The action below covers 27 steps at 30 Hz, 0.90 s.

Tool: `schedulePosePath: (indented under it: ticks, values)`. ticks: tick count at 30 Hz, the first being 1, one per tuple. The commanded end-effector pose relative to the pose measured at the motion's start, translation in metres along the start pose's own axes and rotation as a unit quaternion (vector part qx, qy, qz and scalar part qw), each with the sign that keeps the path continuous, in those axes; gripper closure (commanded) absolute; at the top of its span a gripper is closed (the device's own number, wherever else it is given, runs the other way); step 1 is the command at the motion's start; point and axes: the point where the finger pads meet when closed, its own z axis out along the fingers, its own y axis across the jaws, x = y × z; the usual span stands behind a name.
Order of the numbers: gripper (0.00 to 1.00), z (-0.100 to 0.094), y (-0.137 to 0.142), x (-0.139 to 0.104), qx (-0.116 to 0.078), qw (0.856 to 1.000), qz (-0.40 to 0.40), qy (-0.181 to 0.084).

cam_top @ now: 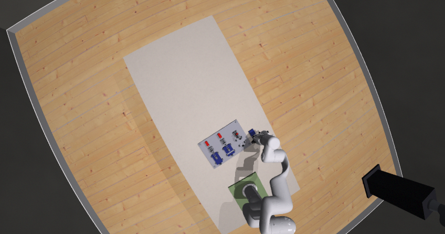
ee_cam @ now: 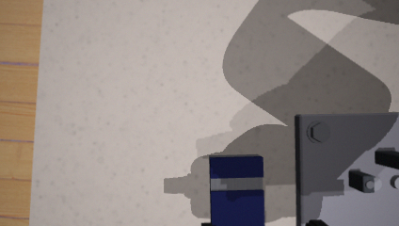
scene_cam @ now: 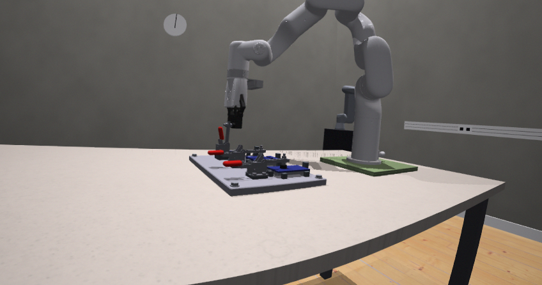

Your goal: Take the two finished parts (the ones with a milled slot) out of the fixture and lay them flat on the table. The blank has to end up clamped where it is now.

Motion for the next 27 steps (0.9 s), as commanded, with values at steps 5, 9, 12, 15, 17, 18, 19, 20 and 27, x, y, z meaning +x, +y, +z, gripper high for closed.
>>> schedulePosePath:
  ticks: [5, 9, 12, 15, 17, 18, 19, 20, 27]
  values:
    - [0.52, -0.017, -0.001, -0.001, 0.001, 1.000, 0.000, -0.002]
    - [0.52, -0.026, -0.001, -0.001, 0.001, 1.000, 0.000, -0.002]
    - [0.52, -0.042, -0.001, -0.001, 0.001, 1.000, 0.000, -0.002]
    - [0.52, -0.059, -0.001, -0.001, 0.001, 1.000, 0.000, -0.002]
    - [0.52, -0.069, -0.001, -0.001, 0.001, 1.000, 0.000, -0.002]
    - [0.52, -0.074, -0.001, 0.000, 0.001, 1.000, 0.000, -0.002]
    - [0.52, -0.078, -0.001, 0.000, 0.001, 1.000, 0.000, -0.002]
    - [0.52, -0.082, -0.001, 0.000, 0.001, 1.000, 0.000, -0.002]
    - [0.52, -0.092, -0.001, 0.000, 0.001, 1.000, 0.000, -0.002]
